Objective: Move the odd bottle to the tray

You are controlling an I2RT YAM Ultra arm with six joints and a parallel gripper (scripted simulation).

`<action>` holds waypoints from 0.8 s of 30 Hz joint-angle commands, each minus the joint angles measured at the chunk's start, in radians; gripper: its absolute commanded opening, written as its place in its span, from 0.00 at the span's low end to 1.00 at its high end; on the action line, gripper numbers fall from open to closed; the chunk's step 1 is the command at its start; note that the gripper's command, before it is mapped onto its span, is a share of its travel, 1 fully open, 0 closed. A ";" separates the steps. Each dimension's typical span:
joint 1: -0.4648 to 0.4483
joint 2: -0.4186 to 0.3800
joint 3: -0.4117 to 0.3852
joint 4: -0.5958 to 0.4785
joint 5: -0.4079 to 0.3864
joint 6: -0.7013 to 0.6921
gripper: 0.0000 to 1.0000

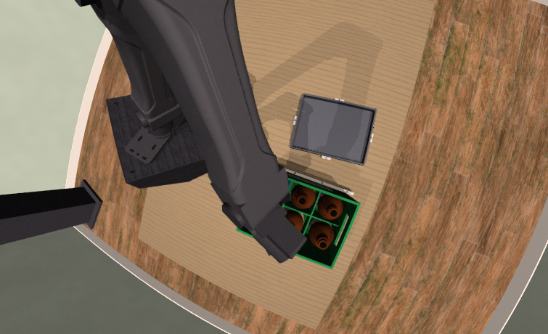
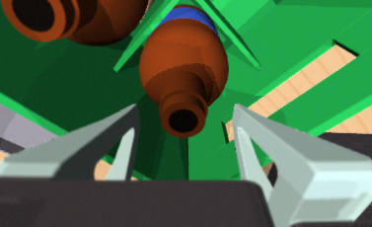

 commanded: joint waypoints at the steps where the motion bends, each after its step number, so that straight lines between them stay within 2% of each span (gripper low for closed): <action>1: -0.042 -0.052 0.040 -0.065 -0.011 -0.036 0.61; 8: -0.093 -0.090 0.083 -0.179 -0.022 -0.095 0.61; 24: -0.166 -0.121 0.160 -0.346 -0.035 -0.188 0.61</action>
